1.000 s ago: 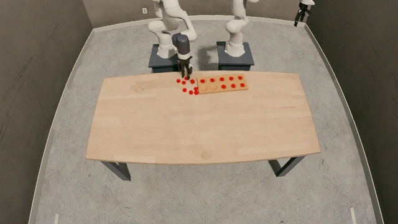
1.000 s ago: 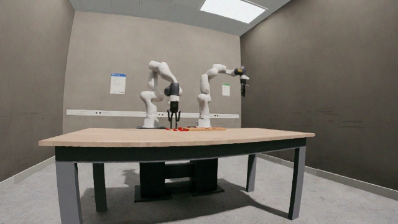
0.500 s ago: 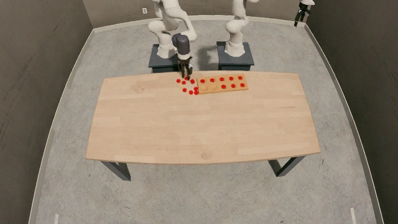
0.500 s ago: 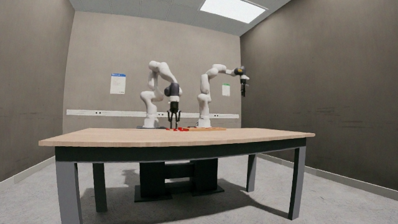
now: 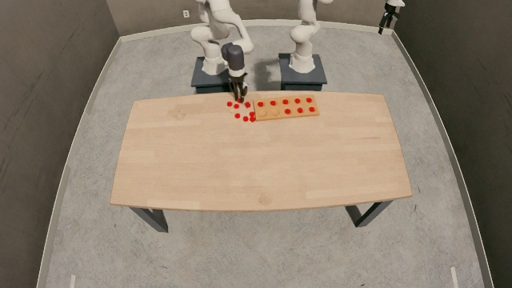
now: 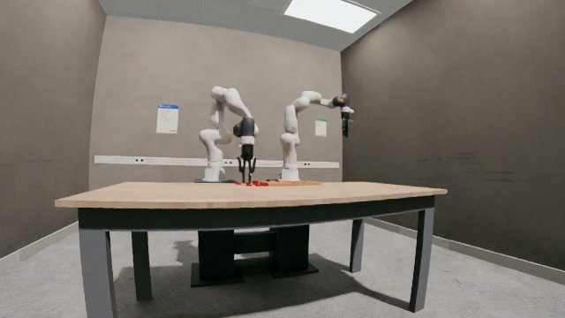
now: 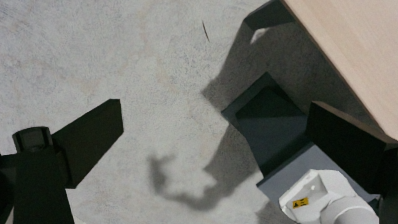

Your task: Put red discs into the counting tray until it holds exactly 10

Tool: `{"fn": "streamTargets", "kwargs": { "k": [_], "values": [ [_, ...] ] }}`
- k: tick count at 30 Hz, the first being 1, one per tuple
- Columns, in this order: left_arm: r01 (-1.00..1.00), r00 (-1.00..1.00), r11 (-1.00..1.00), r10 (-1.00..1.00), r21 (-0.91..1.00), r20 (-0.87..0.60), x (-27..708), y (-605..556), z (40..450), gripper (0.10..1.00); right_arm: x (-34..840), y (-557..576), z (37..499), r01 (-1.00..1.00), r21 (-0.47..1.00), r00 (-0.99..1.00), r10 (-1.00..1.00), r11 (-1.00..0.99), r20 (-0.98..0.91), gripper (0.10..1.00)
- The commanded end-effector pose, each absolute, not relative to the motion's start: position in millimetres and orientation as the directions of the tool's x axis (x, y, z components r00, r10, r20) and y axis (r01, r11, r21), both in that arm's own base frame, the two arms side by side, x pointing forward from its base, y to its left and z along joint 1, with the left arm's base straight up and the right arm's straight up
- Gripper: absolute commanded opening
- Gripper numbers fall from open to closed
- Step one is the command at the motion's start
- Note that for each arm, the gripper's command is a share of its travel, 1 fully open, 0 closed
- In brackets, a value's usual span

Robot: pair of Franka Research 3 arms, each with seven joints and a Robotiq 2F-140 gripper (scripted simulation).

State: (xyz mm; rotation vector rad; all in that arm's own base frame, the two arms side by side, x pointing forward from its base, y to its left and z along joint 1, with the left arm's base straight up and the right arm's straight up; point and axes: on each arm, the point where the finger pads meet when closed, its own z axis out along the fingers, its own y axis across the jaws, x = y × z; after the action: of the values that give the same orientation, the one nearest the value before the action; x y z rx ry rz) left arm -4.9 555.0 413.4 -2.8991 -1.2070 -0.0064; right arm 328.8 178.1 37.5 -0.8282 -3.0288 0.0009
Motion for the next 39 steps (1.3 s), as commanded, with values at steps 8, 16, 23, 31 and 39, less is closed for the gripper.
{"fn": "streamTargets", "kwargs": {
  "k": [8, 16, 23, 31, 39],
  "values": [
    [0.715, 0.699, -0.699, 0.715, 0.0, 0.0, -6.4, 554.5, 413.0, 1.0, 329.4, 178.5, 41.5, 0.512, 0.0, -0.859, 0.512, 0.859, 0.0, 0.099],
    [0.715, 0.699, -0.699, 0.715, 0.0, 0.0, -6.4, 554.5, 413.0, 1.0, 329.8, 178.7, 96.1, 0.512, 0.0, -0.859, 0.512, 0.859, 0.0, 0.099],
    [0.715, 0.699, -0.699, 0.715, 0.0, 0.0, -6.4, 554.5, 413.0, 1.0, 329.3, 178.2, 136.7, 0.512, 0.0, -0.859, 0.512, 0.859, 0.0, 0.099],
    [0.715, 0.699, -0.699, 0.715, 0.0, 0.0, -6.4, 554.5, 413.0, 1.0, 335.4, 184.1, 139.3, 0.514, -0.001, -0.858, 0.514, 0.858, -0.002, 0.099],
    [0.715, 0.699, -0.699, 0.715, 0.0, 0.0, -6.4, 554.5, 413.0, 1.0, 376.3, 233.0, 153.1, 0.518, -0.005, -0.855, 0.518, 0.855, -0.013, 0.099]
  ]
}}
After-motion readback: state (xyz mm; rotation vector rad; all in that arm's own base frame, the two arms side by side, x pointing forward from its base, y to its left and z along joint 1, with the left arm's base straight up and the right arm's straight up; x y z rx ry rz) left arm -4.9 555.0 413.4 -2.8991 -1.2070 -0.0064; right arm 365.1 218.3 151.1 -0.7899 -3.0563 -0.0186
